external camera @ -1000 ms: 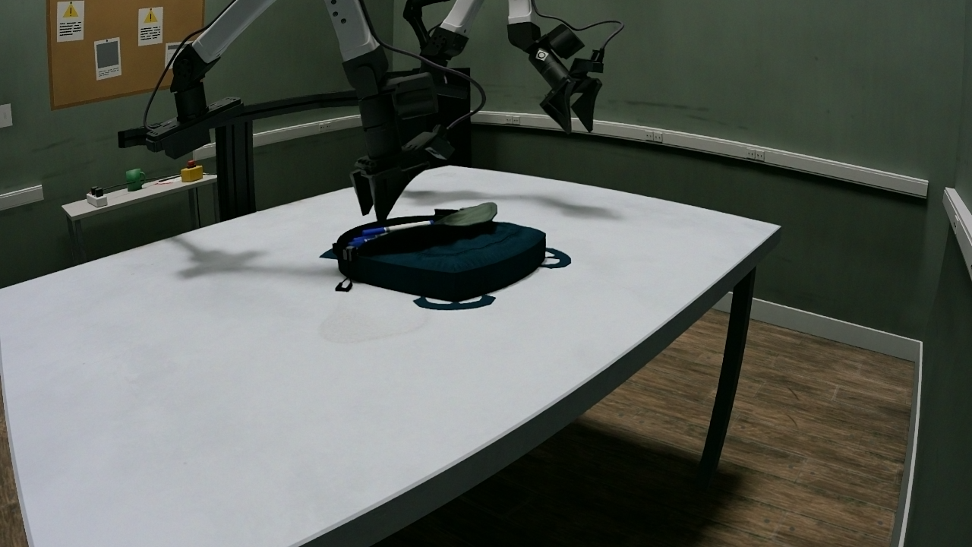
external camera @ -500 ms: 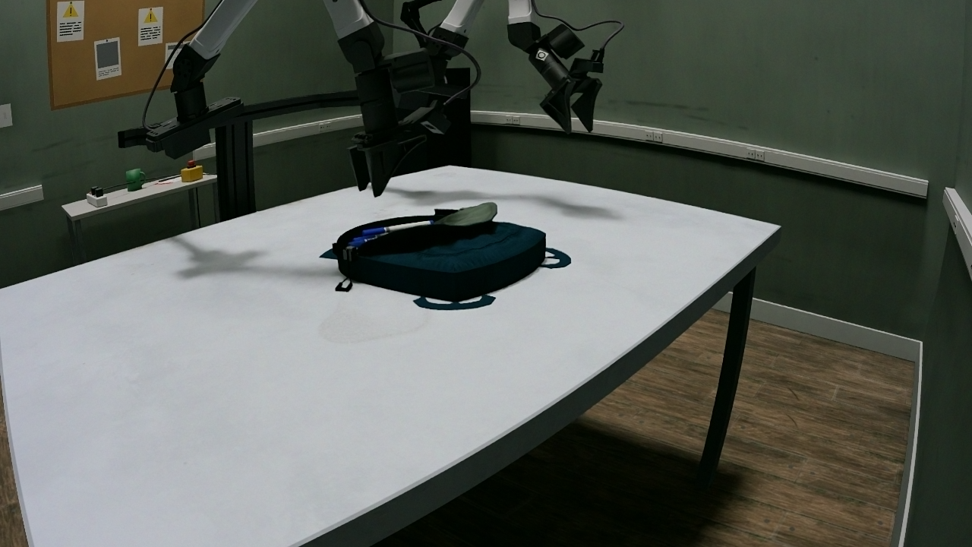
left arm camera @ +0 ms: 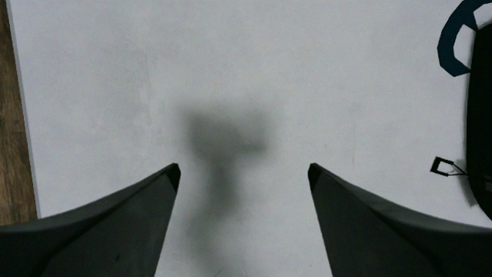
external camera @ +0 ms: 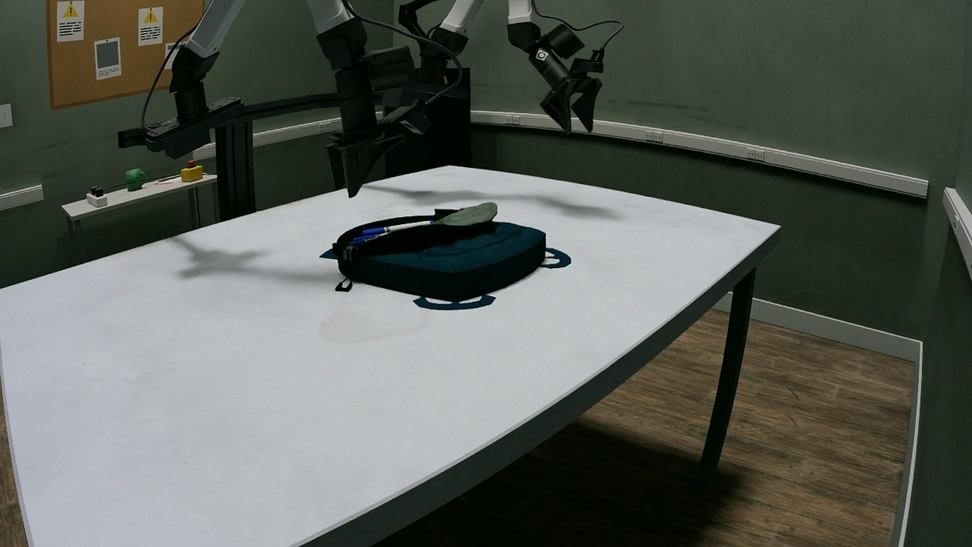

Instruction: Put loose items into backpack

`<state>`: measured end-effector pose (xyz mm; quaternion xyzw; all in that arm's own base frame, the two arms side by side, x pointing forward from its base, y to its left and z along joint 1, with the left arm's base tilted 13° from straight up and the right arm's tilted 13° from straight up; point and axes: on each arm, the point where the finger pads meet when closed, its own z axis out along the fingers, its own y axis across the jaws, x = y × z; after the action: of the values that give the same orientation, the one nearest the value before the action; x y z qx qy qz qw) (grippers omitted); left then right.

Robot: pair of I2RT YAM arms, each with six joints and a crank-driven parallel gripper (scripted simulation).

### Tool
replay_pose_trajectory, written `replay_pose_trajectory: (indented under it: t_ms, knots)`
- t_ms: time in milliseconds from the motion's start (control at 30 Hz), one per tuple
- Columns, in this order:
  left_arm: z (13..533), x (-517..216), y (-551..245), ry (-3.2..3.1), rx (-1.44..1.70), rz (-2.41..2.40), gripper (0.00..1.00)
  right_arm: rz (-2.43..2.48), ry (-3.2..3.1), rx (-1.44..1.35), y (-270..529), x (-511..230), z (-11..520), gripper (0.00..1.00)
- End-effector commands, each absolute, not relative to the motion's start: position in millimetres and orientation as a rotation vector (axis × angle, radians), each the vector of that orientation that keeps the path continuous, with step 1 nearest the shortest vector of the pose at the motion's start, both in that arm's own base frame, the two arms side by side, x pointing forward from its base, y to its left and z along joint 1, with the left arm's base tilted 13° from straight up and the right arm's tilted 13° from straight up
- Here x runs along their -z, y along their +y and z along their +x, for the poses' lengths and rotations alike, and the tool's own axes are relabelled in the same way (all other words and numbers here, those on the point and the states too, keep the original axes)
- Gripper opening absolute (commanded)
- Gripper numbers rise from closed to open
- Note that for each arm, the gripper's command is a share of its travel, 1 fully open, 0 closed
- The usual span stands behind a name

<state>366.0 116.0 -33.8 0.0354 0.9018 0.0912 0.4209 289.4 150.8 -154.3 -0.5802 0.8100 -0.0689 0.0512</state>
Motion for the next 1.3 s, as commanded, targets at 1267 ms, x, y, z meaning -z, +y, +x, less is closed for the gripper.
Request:
replay_pose_trajectory:
  t_ms: [1267]
  knots:
    - [369.5,29.8,115.0,2.245,-0.229,0.094,0.90,-0.990,2.415,0.232,-33.5,75.8,342.7,0.90]
